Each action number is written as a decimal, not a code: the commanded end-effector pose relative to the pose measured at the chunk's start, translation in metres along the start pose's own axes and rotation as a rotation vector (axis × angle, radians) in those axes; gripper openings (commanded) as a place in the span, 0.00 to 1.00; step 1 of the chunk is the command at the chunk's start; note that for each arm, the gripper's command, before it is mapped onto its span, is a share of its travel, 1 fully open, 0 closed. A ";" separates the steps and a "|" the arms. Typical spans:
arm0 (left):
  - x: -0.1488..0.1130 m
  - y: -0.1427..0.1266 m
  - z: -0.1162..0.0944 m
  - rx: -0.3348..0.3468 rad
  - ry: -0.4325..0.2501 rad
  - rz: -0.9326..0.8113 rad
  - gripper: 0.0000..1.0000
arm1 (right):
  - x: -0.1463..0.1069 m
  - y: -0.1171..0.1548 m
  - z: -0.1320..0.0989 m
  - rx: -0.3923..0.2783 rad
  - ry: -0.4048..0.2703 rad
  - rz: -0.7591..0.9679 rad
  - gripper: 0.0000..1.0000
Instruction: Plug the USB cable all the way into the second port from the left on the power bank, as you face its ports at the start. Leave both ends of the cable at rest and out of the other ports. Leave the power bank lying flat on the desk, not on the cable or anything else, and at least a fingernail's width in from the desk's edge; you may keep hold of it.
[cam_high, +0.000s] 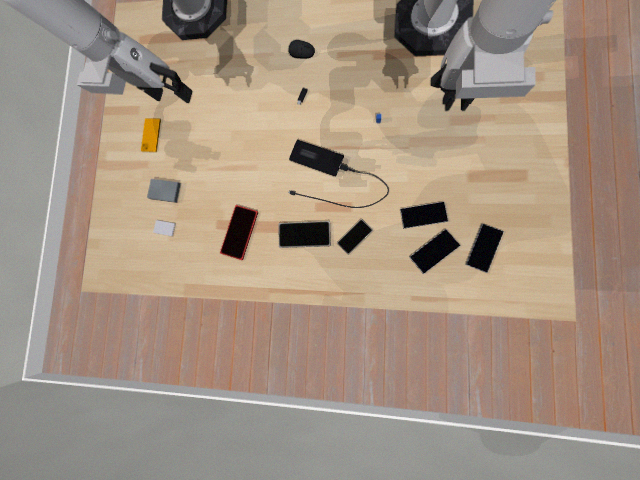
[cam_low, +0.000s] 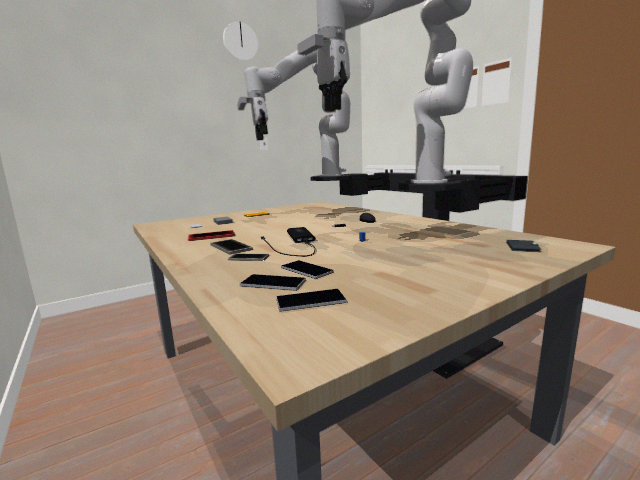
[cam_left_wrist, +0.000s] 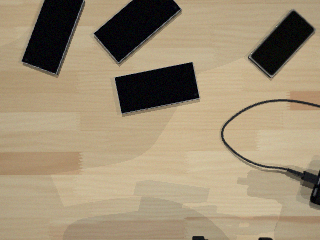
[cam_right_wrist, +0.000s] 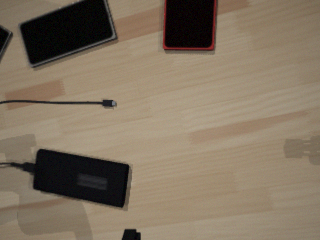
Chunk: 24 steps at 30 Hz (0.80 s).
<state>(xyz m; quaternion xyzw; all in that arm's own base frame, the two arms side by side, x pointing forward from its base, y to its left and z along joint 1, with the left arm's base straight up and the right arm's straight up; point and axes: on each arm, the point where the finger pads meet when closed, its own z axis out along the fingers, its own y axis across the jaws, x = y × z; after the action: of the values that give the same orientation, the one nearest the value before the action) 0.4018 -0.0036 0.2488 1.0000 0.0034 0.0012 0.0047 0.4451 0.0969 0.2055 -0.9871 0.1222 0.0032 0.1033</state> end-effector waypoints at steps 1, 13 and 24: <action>0.001 0.000 -0.002 0.000 0.005 0.000 0.26 | -0.003 0.020 -0.017 -0.040 0.010 -0.065 1.00; 0.001 0.000 -0.002 0.000 0.005 0.000 0.26 | -0.016 0.077 -0.057 -0.168 0.017 -0.212 1.00; 0.001 0.000 -0.002 0.000 0.005 0.000 0.26 | -0.020 0.089 -0.064 -0.197 0.013 -0.239 1.00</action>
<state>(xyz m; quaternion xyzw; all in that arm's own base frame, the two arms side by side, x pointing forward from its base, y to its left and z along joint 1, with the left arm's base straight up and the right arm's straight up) 0.4018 -0.0036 0.2488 1.0000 0.0034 0.0012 0.0047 0.4008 0.0033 0.2484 -1.0000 0.0024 0.0003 0.0042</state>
